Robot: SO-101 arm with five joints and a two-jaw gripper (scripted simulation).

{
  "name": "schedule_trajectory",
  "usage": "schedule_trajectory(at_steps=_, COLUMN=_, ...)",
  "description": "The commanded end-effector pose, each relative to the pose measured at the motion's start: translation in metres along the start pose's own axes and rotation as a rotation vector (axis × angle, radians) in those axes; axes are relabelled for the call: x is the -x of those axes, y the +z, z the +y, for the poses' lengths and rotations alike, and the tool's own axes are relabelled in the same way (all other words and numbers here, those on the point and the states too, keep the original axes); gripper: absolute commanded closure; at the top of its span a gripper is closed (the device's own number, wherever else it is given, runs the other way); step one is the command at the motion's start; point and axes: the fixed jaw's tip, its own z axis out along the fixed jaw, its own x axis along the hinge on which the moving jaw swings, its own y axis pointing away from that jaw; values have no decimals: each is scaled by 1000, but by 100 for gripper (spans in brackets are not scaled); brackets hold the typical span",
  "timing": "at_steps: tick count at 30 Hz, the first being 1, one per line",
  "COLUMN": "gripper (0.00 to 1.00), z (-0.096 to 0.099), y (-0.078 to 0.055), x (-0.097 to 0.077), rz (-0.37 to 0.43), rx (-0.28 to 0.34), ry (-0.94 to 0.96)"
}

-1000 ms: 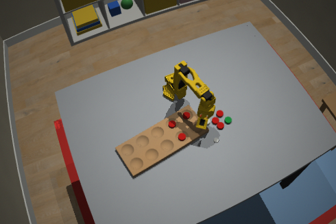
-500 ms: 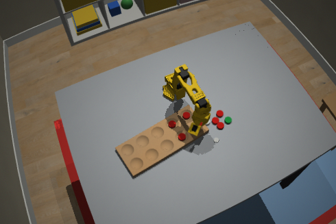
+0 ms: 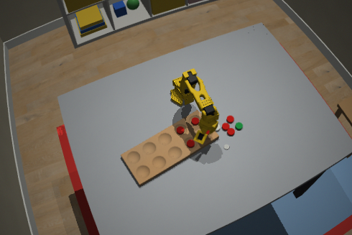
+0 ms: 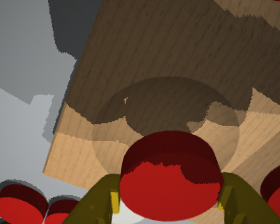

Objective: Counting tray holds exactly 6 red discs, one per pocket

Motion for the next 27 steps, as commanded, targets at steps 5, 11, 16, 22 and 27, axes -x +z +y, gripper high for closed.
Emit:
schedule_trajectory(at_steps=5, gripper=100, z=8, y=-14, x=7, rz=-40, rx=63, ry=4)
schedule_trajectory(at_steps=11, gripper=100, z=8, y=-14, x=7, rz=-40, rx=63, ry=4)
schedule_trajectory(at_steps=16, gripper=100, z=8, y=-13, x=7, rz=-40, rx=63, ry=4)
schedule_trajectory(at_steps=22, gripper=100, z=8, y=-7, x=7, rz=-40, rx=63, ry=4)
schedule_trajectory(at_steps=27, gripper=100, z=8, y=-3, x=8, rz=-40, rx=63, ry=4)
